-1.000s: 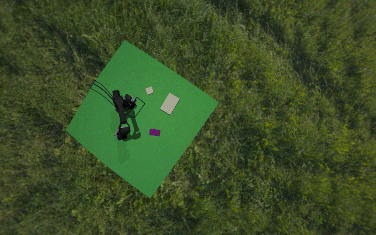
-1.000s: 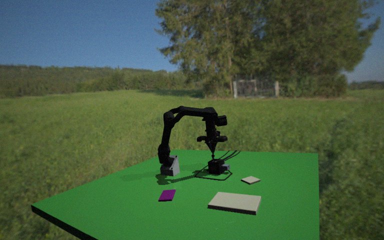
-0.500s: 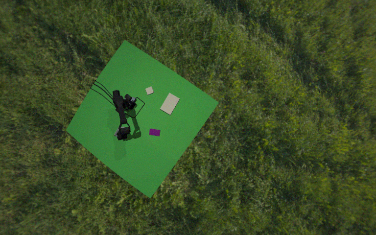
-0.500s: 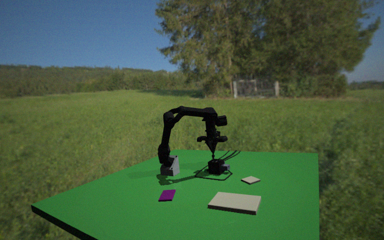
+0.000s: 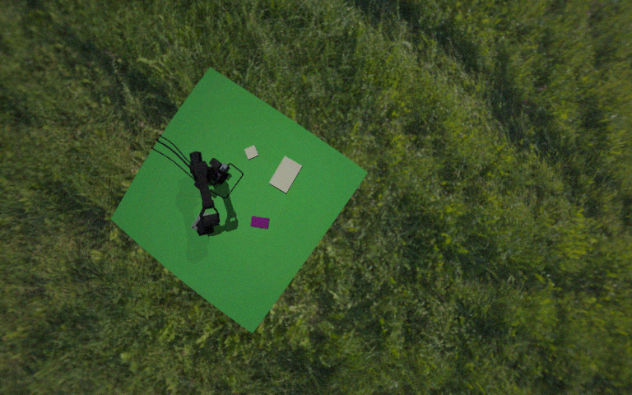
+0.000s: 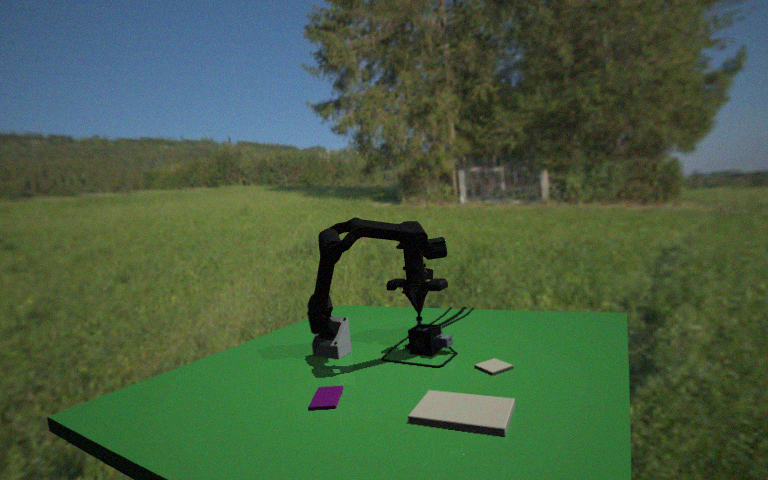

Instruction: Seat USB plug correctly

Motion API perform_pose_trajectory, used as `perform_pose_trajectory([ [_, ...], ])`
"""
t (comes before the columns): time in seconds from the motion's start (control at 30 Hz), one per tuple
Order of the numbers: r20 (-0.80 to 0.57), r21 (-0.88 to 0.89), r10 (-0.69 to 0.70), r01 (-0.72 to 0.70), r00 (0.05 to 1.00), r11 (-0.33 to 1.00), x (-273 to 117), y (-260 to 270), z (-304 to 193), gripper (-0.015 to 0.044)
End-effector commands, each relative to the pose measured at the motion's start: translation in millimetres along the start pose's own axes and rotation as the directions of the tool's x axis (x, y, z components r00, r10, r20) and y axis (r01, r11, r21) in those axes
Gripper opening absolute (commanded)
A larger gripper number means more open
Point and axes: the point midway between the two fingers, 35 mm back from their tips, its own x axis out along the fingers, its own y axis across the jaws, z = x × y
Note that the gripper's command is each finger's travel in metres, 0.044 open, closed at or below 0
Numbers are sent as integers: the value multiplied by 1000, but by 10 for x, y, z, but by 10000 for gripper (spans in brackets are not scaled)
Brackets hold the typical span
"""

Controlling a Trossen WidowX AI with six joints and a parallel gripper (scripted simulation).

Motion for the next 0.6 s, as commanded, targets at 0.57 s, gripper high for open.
perform_pose_trajectory([
  [0.57, 20, -6, 3, -3, 1000, 1000, 28, 4, 16, 0],
])
